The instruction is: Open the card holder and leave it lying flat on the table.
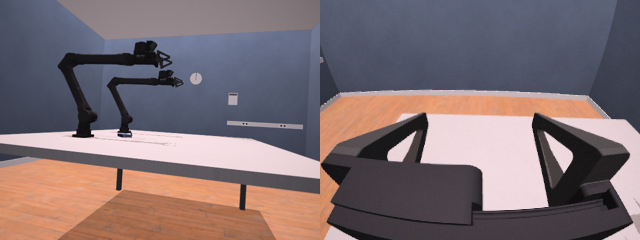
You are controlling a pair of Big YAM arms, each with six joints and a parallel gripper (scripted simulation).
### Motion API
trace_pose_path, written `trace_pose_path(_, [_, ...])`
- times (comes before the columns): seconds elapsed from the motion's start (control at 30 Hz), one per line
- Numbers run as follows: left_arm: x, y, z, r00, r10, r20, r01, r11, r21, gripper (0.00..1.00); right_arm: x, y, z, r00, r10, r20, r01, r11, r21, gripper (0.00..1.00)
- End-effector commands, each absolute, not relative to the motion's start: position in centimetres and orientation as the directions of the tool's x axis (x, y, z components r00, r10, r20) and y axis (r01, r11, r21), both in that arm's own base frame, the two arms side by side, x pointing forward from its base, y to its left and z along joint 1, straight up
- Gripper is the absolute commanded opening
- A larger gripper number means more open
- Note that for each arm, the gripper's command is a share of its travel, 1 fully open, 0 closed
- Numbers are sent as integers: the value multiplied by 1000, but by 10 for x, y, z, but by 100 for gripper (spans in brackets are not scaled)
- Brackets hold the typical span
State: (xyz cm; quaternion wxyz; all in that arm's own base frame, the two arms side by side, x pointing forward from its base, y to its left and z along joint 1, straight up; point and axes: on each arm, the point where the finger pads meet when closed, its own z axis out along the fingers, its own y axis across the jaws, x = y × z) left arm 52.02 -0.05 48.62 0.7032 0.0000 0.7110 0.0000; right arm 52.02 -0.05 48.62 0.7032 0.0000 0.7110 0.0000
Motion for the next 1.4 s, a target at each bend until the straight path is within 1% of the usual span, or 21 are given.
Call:
trace_pose_path(0.0, [519, 0, 492, 0, 0, -1000, 0, 1000, 0, 100, 519, 0, 492, 0, 0, -1000, 0, 1000, 0, 100])
trace_pose_path(0.53, [519, 0, 492, 0, 0, -1000, 0, 1000, 0, 100, 519, 0, 492, 0, 0, -1000, 0, 1000, 0, 100])
trace_pose_path(0.57, [518, 0, 518, 45, 0, -999, 0, 1000, 0, 100, 519, 0, 512, 35, 0, -999, 0, 1000, 0, 100])
trace_pose_path(0.6, [518, 0, 518, 45, 0, -999, 0, 1000, 0, 100, 519, 0, 512, 35, 0, -999, 0, 1000, 0, 36])
trace_pose_path(1.13, [518, 0, 518, 45, 0, -999, 0, 1000, 0, 100, 519, 0, 512, 35, 0, -999, 0, 1000, 0, 36])
trace_pose_path(1.17, [518, 0, 518, 45, 0, -999, 0, 1000, 0, 36, 519, 0, 512, 35, 0, -999, 0, 1000, 0, 36])
trace_pose_path(1.37, [518, 0, 518, 45, 0, -999, 0, 1000, 0, 36, 519, 0, 512, 35, 0, -999, 0, 1000, 0, 36])
